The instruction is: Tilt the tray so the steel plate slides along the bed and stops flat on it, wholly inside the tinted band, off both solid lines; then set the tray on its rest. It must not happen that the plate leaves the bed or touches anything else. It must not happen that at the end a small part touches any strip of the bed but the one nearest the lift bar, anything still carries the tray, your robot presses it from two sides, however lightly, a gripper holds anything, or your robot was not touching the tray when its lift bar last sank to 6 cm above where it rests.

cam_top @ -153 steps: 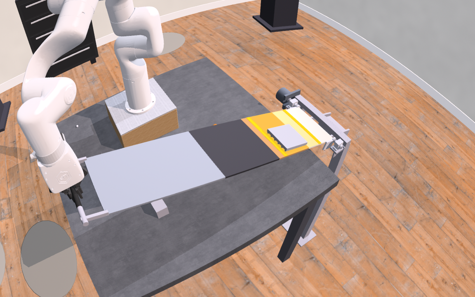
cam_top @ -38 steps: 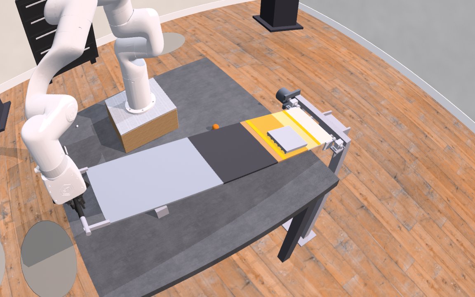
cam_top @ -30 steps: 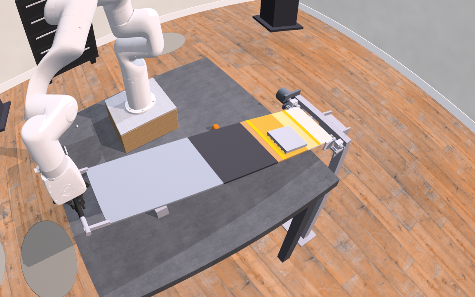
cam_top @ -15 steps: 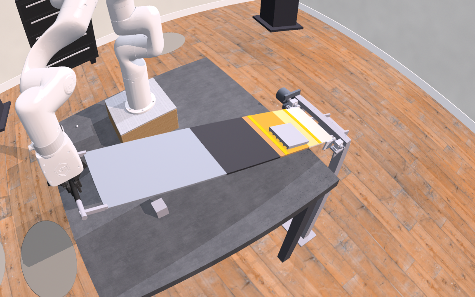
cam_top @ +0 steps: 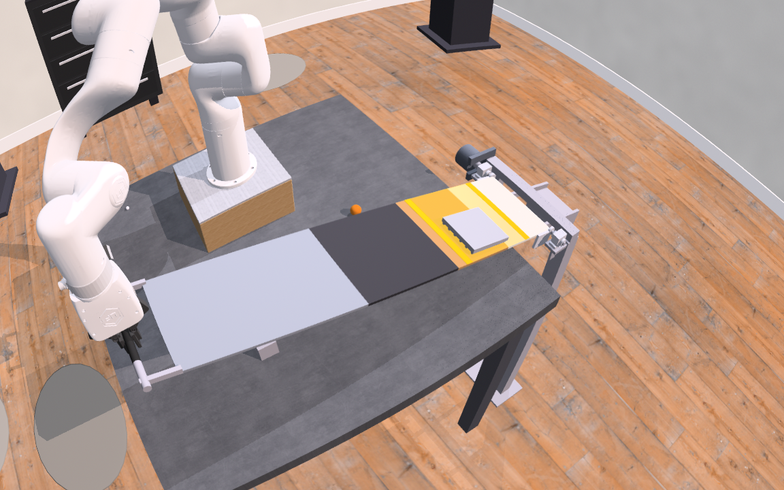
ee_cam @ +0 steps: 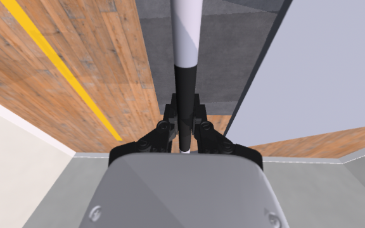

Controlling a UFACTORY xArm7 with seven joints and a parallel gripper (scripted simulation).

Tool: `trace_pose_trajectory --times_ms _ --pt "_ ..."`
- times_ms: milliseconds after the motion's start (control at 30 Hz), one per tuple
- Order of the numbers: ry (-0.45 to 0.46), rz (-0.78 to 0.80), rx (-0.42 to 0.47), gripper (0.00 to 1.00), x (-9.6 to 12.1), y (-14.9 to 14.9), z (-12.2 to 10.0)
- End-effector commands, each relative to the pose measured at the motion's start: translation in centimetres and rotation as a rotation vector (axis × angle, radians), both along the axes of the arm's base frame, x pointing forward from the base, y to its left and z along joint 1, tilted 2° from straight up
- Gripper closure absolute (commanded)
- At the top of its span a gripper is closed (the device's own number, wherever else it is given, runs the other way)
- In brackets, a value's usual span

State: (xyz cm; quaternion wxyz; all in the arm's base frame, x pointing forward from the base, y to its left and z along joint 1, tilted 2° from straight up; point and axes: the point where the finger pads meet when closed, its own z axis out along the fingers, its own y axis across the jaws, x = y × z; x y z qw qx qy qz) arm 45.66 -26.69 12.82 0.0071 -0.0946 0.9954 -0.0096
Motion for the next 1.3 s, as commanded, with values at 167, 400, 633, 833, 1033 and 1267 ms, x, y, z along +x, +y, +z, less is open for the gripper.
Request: trace_pose_trajectory --times_ms 167,400,633,833,1033,1267 --pt "-0.004 0.001 -0.002 1.00 0.3 -0.7 -2.9" --pt "-0.004 0.001 -0.002 1.00 0.4 -1.0 -4.5" --pt "-0.004 0.001 -0.002 1.00 0.5 -1.3 -6.7" --pt "-0.004 0.001 -0.002 1.00 0.6 -1.5 -7.9" --pt "-0.004 0.001 -0.002 1.00 0.7 -1.8 -9.9" --pt "-0.004 0.001 -0.002 1.00 0.7 -2.0 -12.1"
